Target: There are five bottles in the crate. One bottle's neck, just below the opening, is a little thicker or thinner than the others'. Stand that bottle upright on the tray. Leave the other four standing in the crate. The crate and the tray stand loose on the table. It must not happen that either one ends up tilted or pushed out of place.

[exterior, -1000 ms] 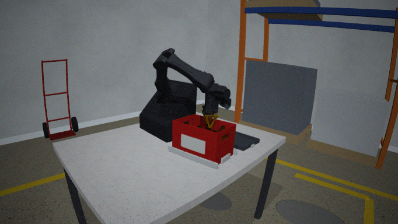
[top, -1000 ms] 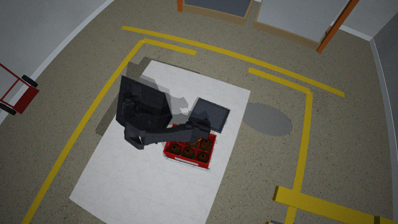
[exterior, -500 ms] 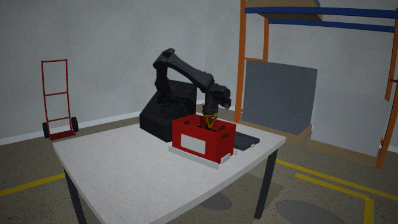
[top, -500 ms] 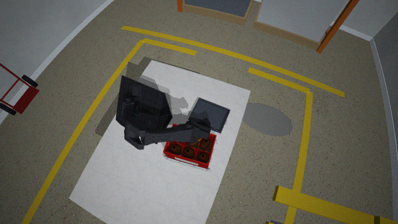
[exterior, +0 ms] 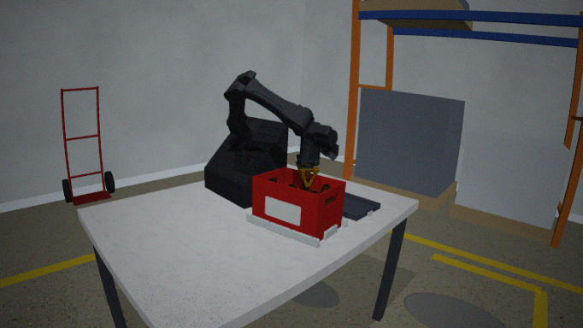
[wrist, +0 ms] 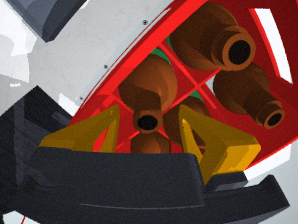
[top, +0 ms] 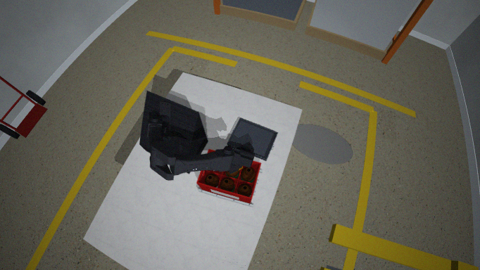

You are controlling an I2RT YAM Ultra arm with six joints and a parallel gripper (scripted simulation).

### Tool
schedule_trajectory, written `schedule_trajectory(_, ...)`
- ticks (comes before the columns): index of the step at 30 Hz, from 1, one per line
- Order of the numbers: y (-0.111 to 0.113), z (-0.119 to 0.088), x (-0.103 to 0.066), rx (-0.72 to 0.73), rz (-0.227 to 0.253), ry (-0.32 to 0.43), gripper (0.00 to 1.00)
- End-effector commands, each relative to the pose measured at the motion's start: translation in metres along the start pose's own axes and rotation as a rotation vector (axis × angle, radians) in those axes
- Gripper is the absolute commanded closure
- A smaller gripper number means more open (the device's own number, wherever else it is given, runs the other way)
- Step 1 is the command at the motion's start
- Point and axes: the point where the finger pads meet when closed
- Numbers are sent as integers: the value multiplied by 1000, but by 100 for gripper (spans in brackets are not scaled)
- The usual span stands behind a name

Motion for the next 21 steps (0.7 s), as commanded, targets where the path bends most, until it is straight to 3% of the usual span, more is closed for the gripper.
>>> schedule_trajectory(1,4,8,0,-21,-2,-5,39)
schedule_trajectory(8,4,8,0,-21,-2,-5,39)
schedule_trajectory(9,4,8,0,-21,-2,-5,100)
schedule_trajectory(21,2,7,-2,-14,-6,-10,100)
Point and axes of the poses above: the point where the finger pads meet when closed, its own x axis out along the fingers, its own y axis across the jaws, z = x × y, and after that the axes turned 9 degrees about -x, right-handed
